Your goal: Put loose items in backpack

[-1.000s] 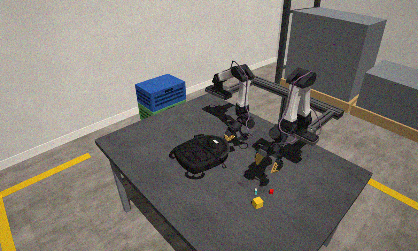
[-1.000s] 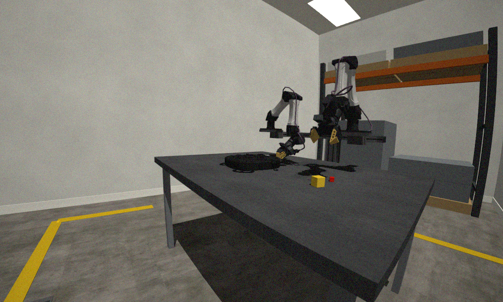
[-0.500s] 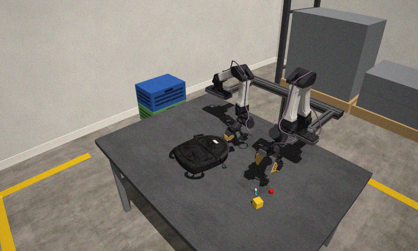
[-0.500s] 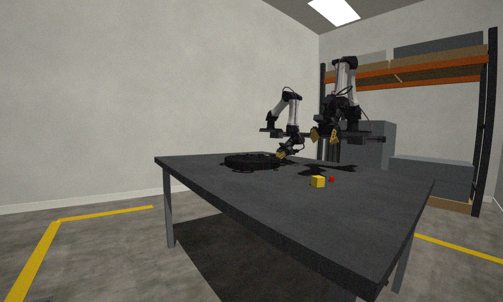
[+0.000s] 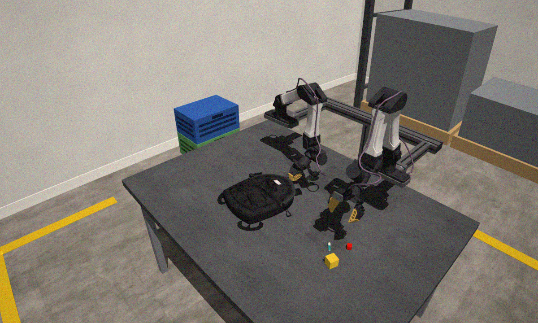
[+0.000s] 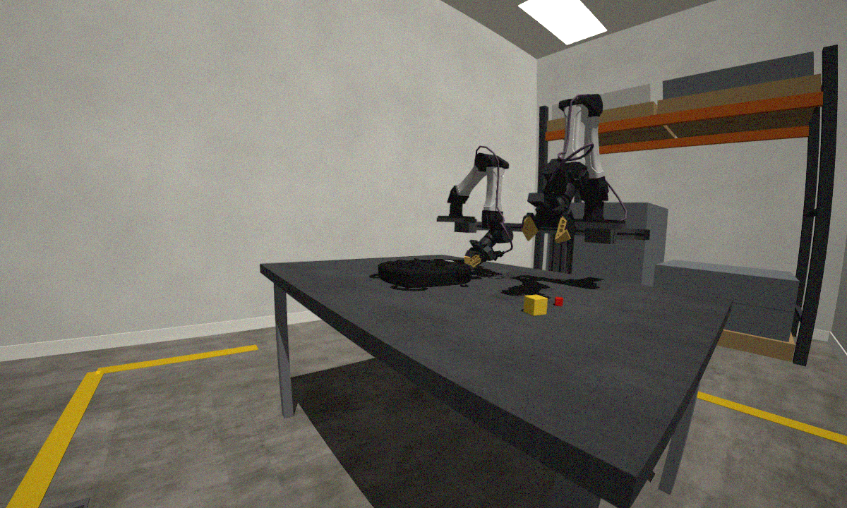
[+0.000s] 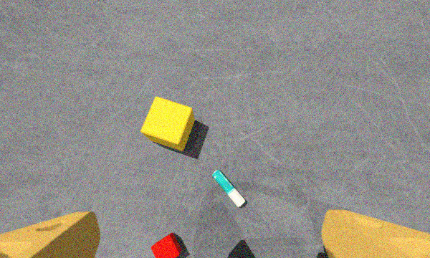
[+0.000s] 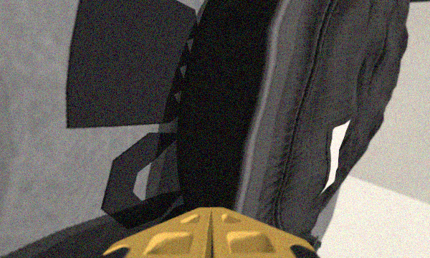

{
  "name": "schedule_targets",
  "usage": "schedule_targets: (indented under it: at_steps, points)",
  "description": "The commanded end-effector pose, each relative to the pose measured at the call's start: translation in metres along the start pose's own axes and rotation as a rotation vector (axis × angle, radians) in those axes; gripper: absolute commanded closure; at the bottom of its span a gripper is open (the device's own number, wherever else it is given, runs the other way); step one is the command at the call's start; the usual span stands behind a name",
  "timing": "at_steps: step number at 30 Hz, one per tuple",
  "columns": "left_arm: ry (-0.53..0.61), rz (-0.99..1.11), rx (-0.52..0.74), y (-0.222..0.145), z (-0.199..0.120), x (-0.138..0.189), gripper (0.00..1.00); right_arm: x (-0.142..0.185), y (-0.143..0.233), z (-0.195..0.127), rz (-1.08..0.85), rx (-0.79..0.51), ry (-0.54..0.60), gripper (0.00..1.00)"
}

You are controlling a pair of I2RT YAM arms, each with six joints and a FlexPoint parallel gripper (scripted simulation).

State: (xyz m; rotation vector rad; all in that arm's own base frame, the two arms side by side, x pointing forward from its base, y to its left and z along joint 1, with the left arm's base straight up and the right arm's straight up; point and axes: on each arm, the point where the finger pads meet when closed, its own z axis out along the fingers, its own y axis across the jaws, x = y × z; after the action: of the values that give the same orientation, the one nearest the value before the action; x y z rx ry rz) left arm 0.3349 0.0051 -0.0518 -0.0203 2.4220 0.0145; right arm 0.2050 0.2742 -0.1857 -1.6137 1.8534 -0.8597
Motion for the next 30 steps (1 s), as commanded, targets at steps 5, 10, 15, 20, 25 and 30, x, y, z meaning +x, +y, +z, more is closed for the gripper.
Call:
schedule_targets:
  at_steps: [5,10,15,20,25,30]
  points:
    - [-0.017,-0.001,-0.001,0.0,0.0,-0.006,0.1,-0.016,-0.023,-0.005,0.065,0.035,-0.031,1.0]
    - [-0.017,-0.001,-0.001,0.0,0.0,-0.005,0.1,-0.016,-0.023,-0.005,0.065,0.034,-0.031,1.0]
    - [-0.017,-0.001,-0.001,0.0,0.0,-0.005,0.1,-0.012,-0.019,-0.009,0.07,0.033,-0.031,1.0]
    - [-0.017,-0.001,-0.001,0.0,0.0,-0.005,0.1,-0.009,-0.023,-0.009,0.06,0.033,-0.026,1.0]
    - [-0.016,-0.001,-0.001,0.0,0.0,-0.005,0.1,-0.008,-0.029,-0.01,0.059,0.033,-0.027,1.0]
    - [-0.016,-0.001,-0.001,0.0,0.0,-0.005,0.1,-0.006,-0.039,-0.012,0.059,0.034,-0.026,1.0]
